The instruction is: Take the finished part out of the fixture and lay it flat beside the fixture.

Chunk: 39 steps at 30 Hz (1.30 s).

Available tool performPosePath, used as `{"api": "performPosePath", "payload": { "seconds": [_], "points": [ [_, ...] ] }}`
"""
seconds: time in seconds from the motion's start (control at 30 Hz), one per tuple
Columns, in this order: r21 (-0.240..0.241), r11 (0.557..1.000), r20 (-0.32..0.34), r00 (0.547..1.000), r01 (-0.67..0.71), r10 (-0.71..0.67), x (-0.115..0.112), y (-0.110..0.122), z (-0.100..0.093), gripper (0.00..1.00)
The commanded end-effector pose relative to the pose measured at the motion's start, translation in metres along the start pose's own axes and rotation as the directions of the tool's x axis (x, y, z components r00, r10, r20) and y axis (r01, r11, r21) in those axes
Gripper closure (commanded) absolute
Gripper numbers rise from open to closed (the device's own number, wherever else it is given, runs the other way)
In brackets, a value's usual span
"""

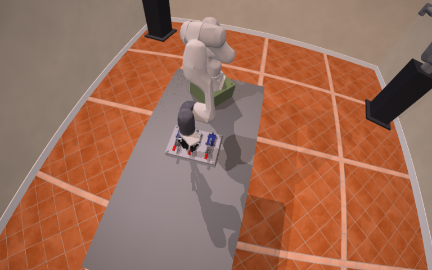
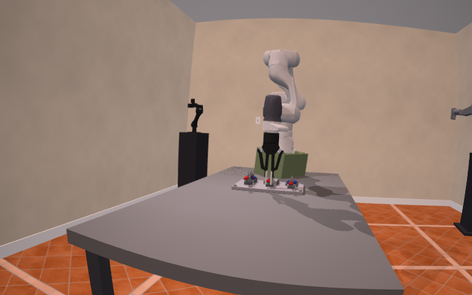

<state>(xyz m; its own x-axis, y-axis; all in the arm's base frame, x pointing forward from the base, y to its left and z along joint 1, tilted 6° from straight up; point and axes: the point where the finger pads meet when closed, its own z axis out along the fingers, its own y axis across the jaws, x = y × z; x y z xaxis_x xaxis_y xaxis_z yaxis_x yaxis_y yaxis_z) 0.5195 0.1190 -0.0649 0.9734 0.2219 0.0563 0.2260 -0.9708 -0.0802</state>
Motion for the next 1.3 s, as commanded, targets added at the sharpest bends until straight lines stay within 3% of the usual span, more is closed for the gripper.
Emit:
{"api": "performPosePath", "payload": {
  "seconds": [0.0, 1.27],
  "points": [
    [-0.001, 1.000, -0.004, 1.000, -0.002, 0.002, 0.0019, 0.0001, -0.0001, 1.00],
    [-0.001, 1.000, -0.004, 1.000, -0.002, 0.002, 0.0003, 0.0001, -0.0041, 1.00]
  ]
}}
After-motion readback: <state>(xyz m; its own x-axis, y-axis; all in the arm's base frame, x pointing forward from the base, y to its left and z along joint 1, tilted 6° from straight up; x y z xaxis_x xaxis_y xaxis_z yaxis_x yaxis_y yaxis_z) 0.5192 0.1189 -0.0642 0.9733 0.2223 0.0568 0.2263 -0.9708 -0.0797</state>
